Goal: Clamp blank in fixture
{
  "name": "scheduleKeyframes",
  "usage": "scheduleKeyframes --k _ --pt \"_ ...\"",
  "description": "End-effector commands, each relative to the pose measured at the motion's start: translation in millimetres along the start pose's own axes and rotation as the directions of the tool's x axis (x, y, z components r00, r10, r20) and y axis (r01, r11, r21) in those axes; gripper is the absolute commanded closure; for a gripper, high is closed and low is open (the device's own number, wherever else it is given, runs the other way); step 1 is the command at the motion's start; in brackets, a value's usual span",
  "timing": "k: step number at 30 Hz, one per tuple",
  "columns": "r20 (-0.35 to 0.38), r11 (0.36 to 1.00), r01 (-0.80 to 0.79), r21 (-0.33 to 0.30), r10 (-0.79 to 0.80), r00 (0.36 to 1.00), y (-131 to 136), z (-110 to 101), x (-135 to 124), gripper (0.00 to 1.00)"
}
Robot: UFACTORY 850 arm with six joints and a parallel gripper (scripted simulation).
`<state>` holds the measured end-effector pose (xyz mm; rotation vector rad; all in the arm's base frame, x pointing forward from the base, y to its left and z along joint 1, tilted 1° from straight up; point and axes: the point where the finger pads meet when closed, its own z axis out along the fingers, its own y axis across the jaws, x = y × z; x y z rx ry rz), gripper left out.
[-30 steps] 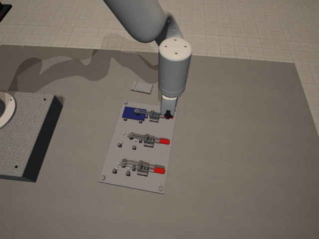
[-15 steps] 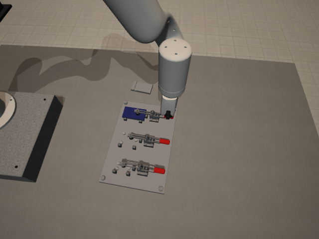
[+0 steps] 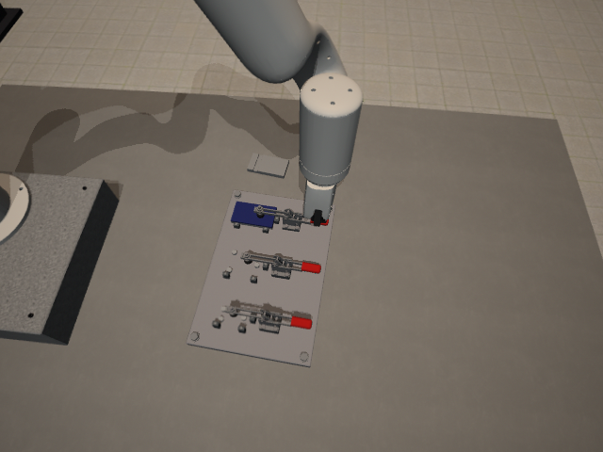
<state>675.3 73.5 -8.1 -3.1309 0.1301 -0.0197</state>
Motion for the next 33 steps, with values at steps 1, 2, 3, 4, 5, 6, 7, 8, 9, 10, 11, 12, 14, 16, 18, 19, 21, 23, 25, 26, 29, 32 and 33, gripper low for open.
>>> scheduleKeyframes --k 1,2,3,4,5,6,7,8,9,10,11,12,14,16,18,19,21,23,25,26,29,32,33 --pt "0.0 1.0 0.0 0.0 0.0 1.0 0 0 0 1.0" --pt "0.0 1.0 0.0 0.0 0.0 1.0 0 0 0 1.0" --pt "0.0 1.0 0.0 0.0 0.0 1.0 0 0 0 1.0" --pt "0.0 1.0 0.0 0.0 0.0 1.0 0 0 0 1.0" --pt "0.0 1.0 0.0 0.0 0.0 1.0 0 0 0 1.0" --pt "0.0 1.0 0.0 0.0 0.0 1.0 0 0 0 1.0" --pt "0.0 1.0 0.0 0.0 0.0 1.0 0 0 0 1.0" --pt "0.0 1.0 0.0 0.0 0.0 1.0 0 0 0 1.0" --pt "0.0 1.0 0.0 0.0 0.0 1.0 0 0 0 1.0" --pt "0.0 1.0 0.0 0.0 0.0 1.0 0 0 0 1.0" --pt "0.0 1.0 0.0 0.0 0.0 1.0 0 0 0 1.0" --pt "0.0 1.0 0.0 0.0 0.0 1.0 0 0 0 1.0" --pt "0.0 1.0 0.0 0.0 0.0 1.0 0 0 0 1.0" --pt "0.0 1.0 0.0 0.0 0.0 1.0 0 -1 0 1.0" --pt "0.0 1.0 0.0 0.0 0.0 1.0 0 -3 0 1.0" --pt "0.0 1.0 0.0 0.0 0.0 1.0 0 -5 0 1.0" --pt "0.0 1.0 0.0 0.0 0.0 1.0 0 -9 0 1.0" --pt "0.0 1.0 0.0 0.0 0.0 1.0 0 -14 0 1.0" --pt "0.0 1.0 0.0 0.0 0.0 1.0 0 -20 0 1.0" --pt "0.0 1.0 0.0 0.0 0.0 1.0 0 -23 0 1.0" --pt "0.0 1.0 0.0 0.0 0.0 1.0 0 -34 0 1.0" --pt "0.0 1.0 0.0 0.0 0.0 1.0 0 -37 0 1.0" --pt "0.0 1.0 0.0 0.0 0.0 1.0 0 -41 0 1.0"
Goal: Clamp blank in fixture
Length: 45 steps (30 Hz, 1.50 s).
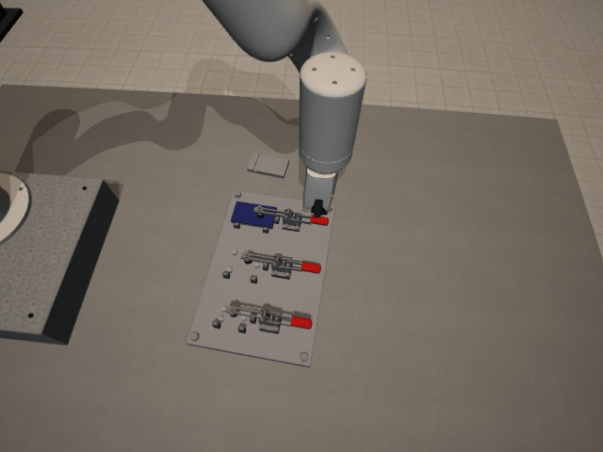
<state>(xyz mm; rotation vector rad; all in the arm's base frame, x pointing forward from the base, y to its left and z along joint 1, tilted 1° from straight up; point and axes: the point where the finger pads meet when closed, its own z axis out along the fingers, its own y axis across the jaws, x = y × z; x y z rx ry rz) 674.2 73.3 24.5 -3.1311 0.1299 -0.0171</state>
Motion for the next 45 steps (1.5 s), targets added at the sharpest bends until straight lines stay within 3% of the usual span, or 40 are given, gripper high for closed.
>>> scheduleKeyframes --k 1,9,18,19,45 --pt "-0.001 1.0 0.0 0.0 0.0 1.0 0 -12 1 1.0" --pt "-0.001 1.0 0.0 0.0 0.0 1.0 0 -33 1 1.0" --pt "-0.001 1.0 0.0 0.0 0.0 1.0 0 -37 1 1.0" --pt "-0.001 1.0 0.0 0.0 0.0 1.0 0 -37 1 0.0" --pt "-0.001 1.0 0.0 0.0 0.0 1.0 0 -37 1 0.0"
